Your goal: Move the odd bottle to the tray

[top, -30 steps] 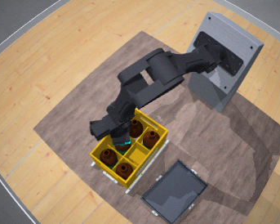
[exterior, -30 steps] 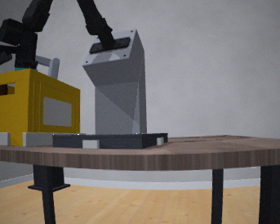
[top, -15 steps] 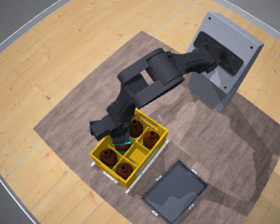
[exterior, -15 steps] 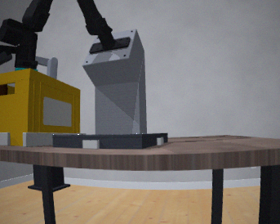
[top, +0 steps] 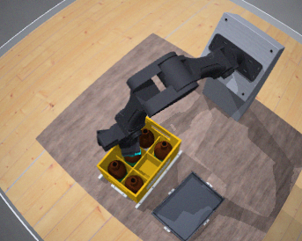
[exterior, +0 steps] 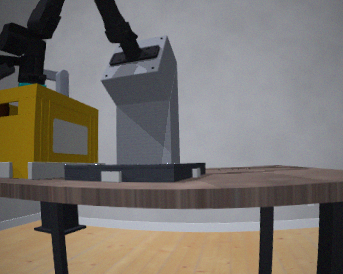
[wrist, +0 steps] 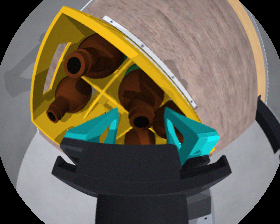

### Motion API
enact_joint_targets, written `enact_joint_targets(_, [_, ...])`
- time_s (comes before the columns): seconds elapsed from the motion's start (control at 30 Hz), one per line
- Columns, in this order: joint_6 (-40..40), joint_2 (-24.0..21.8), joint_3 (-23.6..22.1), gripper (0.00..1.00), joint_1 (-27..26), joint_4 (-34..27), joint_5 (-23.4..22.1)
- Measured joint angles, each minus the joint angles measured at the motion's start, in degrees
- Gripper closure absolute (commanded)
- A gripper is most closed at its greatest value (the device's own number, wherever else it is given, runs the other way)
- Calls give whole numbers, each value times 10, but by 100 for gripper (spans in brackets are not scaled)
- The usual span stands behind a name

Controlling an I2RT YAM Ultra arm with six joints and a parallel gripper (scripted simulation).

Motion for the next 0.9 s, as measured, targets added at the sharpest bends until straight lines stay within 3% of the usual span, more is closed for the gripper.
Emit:
enact_joint_targets(0.43, [-4,-45,-13,39,-8,-26,-10])
enact_joint_targets(0.9, [-17,-124,-24,39,-35,-89,-31])
